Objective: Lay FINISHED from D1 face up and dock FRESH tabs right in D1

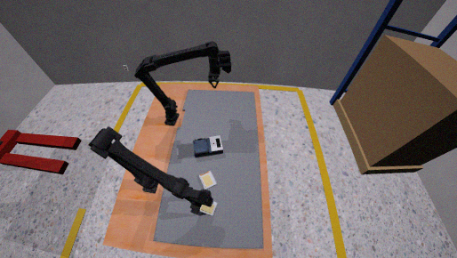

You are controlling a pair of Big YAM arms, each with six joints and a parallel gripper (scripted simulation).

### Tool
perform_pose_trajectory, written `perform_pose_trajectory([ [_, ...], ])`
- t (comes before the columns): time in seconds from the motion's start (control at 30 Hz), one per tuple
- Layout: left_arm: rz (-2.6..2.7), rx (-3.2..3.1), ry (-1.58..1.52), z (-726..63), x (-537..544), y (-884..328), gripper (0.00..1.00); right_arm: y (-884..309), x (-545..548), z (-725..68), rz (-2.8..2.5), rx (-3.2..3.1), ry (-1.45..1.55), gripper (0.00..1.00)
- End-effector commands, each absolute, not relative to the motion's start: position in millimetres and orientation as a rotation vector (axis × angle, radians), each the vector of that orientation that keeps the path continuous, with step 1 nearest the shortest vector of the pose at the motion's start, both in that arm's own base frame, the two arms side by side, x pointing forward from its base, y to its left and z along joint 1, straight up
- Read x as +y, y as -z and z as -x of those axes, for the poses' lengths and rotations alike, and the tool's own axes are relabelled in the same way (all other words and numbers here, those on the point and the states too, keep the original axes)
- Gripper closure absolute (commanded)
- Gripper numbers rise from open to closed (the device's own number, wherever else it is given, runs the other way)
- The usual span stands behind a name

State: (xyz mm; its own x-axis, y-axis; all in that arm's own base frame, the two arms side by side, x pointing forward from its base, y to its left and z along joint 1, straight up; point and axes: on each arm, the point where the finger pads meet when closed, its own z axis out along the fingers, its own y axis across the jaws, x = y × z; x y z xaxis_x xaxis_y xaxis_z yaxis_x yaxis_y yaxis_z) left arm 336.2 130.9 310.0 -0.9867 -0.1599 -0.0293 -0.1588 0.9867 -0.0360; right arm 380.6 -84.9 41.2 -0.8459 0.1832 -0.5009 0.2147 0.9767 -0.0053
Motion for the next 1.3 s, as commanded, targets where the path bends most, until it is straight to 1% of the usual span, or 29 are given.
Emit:
perform_pose_trajectory([
  [0.0,0.231,3.061,0.039,-340.8,133.6,-330.2,0.0,-46.8,-83.5,-375.7,-0.281,2.606,0.083,0.02],
  [1.27,0.231,3.061,0.039,-340.8,133.6,-330.2,0.0,-73.9,-79.5,-359.3,-0.281,2.609,0.082,0.02],
])
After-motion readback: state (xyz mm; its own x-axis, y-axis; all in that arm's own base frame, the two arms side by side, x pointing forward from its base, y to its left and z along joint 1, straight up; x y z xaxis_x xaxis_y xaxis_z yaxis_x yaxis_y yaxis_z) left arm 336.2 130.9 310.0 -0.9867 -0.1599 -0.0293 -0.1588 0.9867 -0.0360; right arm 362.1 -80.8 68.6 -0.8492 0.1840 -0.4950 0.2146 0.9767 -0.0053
